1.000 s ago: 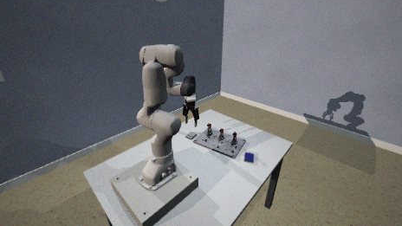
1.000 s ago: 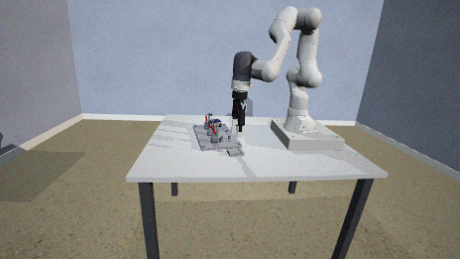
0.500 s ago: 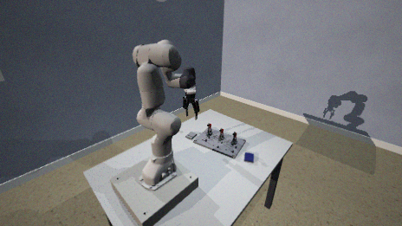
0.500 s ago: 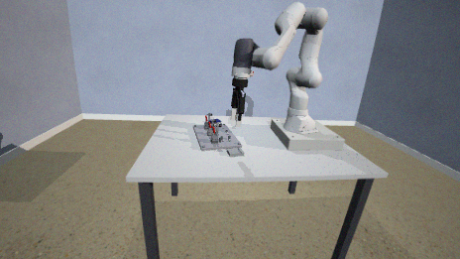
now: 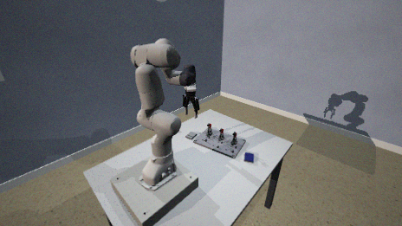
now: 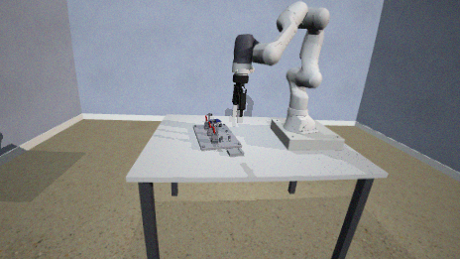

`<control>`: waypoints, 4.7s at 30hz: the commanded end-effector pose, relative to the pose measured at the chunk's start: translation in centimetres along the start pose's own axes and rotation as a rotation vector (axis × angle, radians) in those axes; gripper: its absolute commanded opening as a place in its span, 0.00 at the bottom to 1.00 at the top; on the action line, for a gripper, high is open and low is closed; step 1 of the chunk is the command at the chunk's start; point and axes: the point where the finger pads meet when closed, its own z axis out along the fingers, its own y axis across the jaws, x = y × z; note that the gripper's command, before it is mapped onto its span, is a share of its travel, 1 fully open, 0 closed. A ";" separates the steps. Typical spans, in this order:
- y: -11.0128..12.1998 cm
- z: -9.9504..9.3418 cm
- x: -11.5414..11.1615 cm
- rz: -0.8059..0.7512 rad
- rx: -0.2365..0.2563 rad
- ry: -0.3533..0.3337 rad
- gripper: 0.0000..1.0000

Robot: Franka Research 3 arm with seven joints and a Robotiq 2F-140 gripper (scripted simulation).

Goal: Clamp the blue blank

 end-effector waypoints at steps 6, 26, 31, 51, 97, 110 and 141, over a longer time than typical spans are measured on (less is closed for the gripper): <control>-3.2 0.0 0.1 -0.010 -0.001 0.007 0.58; -26.9 0.0 -0.9 -0.010 -0.001 0.007 0.58; -33.0 0.0 -1.1 -0.010 -0.001 0.007 0.58; -48.3 0.1 -1.8 -0.010 -0.001 0.007 0.58; -49.1 0.1 -1.8 -0.306 -0.002 0.007 0.58; -49.1 0.1 -1.8 -0.329 -0.002 0.007 0.58; -49.0 0.1 -1.8 -0.329 -0.002 0.007 0.58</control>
